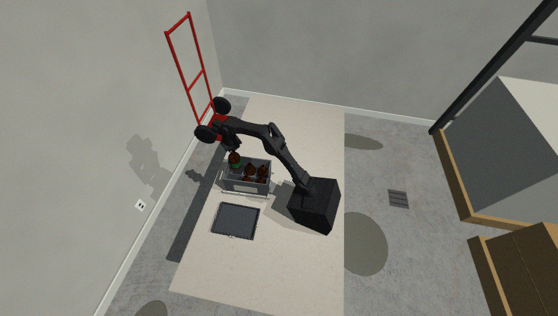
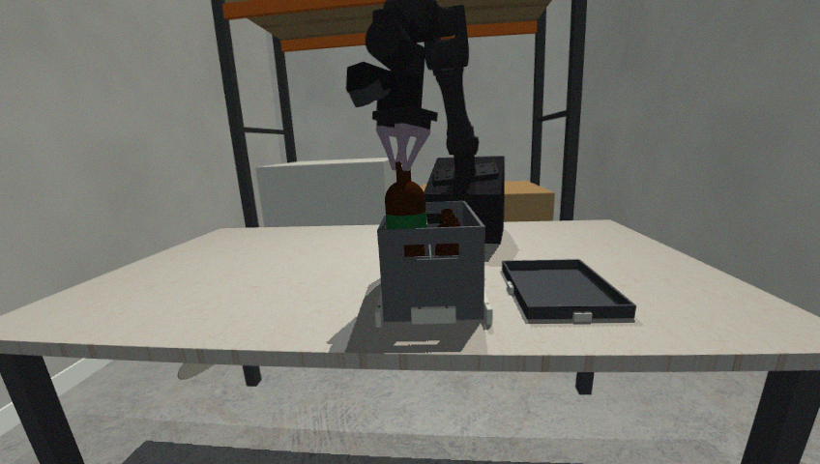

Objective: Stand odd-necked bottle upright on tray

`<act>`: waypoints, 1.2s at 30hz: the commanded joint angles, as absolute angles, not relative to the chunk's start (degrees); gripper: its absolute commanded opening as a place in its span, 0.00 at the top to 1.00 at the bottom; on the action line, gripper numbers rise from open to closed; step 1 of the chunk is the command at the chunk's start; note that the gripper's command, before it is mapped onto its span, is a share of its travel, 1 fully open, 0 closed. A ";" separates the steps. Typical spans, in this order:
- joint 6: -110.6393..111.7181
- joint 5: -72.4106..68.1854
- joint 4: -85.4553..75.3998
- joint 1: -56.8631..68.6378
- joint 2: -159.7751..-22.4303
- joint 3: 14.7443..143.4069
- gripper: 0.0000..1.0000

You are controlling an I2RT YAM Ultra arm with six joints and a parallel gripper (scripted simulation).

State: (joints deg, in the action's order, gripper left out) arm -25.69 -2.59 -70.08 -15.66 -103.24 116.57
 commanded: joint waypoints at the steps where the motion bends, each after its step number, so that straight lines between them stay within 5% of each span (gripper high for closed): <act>1: -25.30 -2.83 -70.06 -16.43 -101.08 118.87 1.00; 36: -25.26 -2.81 -71.33 -16.45 -101.02 119.56 1.00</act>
